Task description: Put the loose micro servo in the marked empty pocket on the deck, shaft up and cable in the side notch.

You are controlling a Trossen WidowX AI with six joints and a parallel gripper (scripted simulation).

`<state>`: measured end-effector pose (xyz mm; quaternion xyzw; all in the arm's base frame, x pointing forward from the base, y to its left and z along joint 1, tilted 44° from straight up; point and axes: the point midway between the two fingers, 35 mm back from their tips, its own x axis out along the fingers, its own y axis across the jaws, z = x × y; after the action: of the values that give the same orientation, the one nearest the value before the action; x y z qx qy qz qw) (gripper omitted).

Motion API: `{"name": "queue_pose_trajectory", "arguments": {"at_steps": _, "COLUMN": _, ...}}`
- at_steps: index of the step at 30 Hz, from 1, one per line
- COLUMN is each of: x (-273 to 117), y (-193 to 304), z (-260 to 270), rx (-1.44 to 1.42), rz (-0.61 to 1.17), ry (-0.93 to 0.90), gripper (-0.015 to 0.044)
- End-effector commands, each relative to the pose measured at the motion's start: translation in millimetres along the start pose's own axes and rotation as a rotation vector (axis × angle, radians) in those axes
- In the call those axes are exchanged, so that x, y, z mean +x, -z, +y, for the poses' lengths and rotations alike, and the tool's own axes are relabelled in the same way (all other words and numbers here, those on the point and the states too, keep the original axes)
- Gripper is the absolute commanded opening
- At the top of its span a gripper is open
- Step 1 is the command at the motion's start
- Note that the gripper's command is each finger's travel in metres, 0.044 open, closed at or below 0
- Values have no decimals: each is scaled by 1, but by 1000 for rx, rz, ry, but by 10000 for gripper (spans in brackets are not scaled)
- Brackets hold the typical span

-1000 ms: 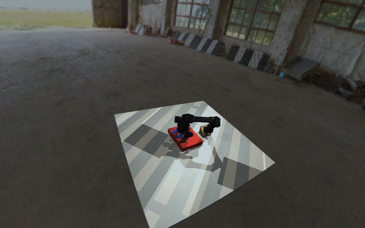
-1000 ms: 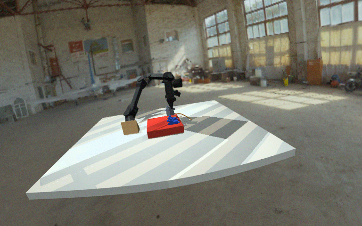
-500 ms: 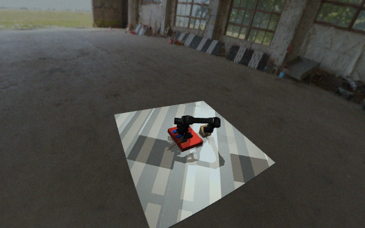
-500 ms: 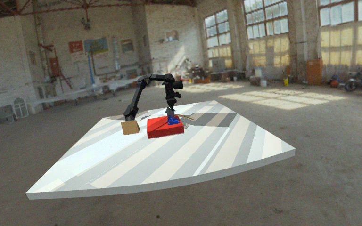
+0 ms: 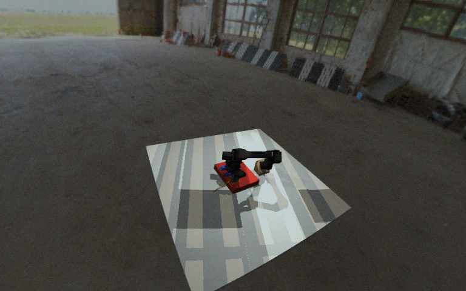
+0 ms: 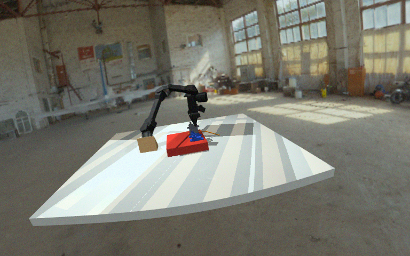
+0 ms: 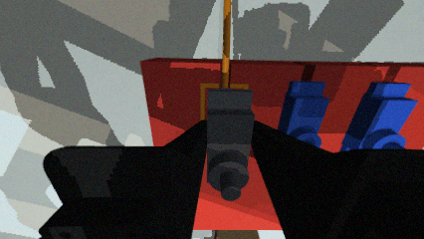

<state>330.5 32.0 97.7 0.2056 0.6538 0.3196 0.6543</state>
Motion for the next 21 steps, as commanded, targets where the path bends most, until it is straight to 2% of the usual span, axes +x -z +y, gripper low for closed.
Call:
{"name": "queue_pose_trajectory", "arguments": {"at_steps": 1, "x": 3, "y": 1, "z": -1, "rx": 10, "rz": -4, "ry": -4, "gripper": 0}}
{"name": "queue_pose_trajectory", "arguments": {"at_steps": 21, "x": 20, "y": 1, "z": -1, "rx": 10, "rz": -5, "ry": -5, "gripper": 0}}
